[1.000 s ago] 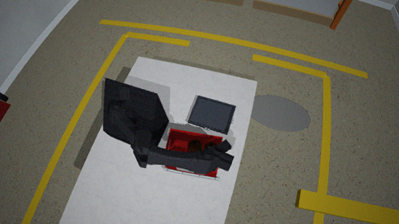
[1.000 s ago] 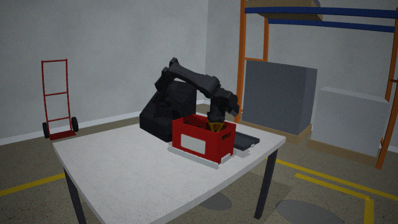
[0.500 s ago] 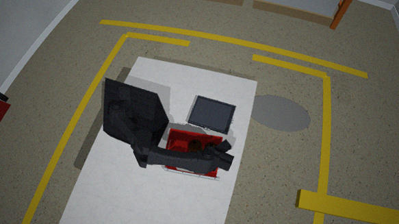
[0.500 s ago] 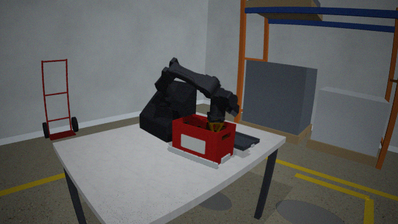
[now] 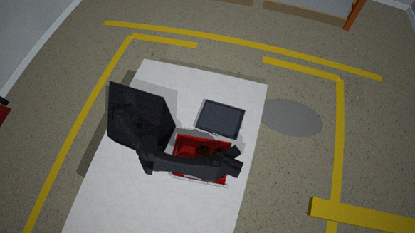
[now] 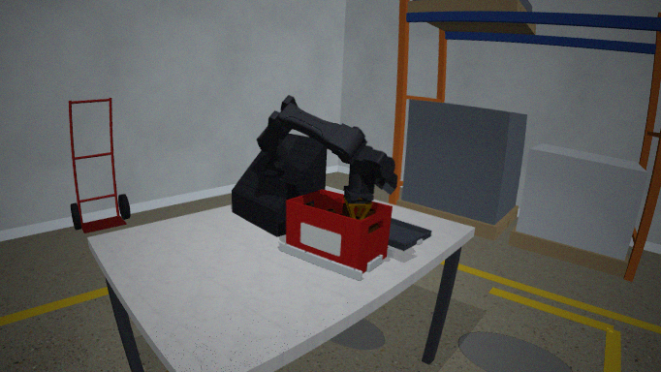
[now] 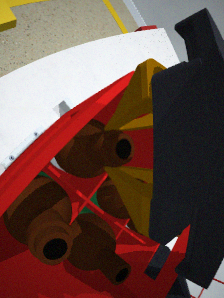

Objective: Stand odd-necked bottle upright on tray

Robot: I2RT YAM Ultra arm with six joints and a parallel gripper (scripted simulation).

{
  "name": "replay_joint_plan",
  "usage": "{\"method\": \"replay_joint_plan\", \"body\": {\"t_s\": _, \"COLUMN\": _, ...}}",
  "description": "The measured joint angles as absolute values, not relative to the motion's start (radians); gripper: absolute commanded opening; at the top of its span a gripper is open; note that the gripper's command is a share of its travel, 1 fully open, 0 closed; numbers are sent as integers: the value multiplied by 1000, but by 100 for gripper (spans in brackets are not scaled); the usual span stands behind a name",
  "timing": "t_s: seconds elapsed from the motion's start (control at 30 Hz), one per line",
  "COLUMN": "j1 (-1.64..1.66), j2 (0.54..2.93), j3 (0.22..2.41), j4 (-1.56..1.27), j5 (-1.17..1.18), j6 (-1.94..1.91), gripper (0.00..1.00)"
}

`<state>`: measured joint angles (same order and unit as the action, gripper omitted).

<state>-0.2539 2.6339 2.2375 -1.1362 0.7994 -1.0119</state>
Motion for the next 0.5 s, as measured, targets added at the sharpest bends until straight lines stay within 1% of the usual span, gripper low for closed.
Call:
{"method": "replay_joint_plan", "body": {"t_s": 0.03, "j1": -254, "j2": 2634, "j3": 2238, "j4": -1136, "j5": 799, "j6": -1012, "gripper": 61}}
{"method": "replay_joint_plan", "body": {"t_s": 0.5, "j1": -253, "j2": 2634, "j3": 2237, "j4": -1141, "j5": 798, "j6": -1012, "gripper": 61}}
